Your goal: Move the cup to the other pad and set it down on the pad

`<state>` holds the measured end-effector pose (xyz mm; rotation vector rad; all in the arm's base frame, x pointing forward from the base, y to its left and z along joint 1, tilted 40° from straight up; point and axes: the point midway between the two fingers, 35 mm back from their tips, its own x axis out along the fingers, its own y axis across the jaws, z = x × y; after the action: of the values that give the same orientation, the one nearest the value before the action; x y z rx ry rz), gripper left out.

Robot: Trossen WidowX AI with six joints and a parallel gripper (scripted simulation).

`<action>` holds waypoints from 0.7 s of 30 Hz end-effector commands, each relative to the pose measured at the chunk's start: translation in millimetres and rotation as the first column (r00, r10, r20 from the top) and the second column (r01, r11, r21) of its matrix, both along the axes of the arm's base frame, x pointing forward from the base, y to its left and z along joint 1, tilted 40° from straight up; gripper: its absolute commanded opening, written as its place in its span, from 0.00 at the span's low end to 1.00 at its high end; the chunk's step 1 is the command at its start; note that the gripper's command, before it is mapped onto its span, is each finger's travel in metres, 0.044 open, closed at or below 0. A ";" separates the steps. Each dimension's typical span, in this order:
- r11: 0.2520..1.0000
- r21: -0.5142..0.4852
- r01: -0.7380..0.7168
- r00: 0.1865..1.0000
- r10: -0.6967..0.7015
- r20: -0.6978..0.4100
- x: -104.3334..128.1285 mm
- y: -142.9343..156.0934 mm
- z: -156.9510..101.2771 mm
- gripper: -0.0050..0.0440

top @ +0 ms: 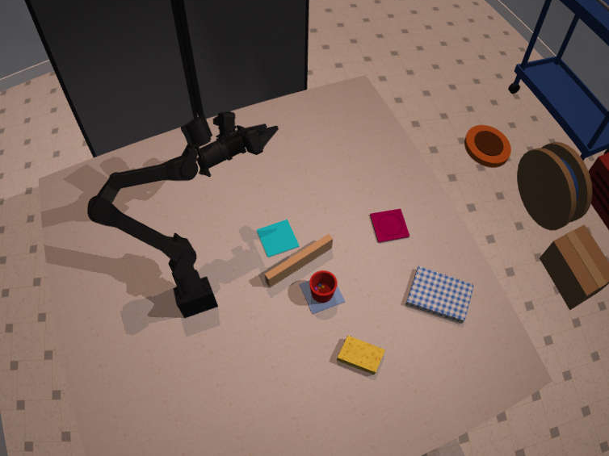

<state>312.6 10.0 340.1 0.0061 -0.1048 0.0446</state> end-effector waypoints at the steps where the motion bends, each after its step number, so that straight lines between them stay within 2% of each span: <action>1: 1.000 0.001 0.001 1.000 -0.001 0.015 -1.5 -0.4 5.9 0.92; 17: 1.000 0.001 0.001 1.000 -0.001 0.015 -1.5 -0.4 5.9 0.92; 19: 1.000 -0.020 0.004 1.000 -0.005 -0.008 2.4 -1.8 1.8 0.82; 21: 0.997 -0.080 0.010 0.997 -0.016 -0.075 13.4 -6.5 -10.7 0.72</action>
<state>315.4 8.2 336.7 -0.0233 -0.0826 0.0403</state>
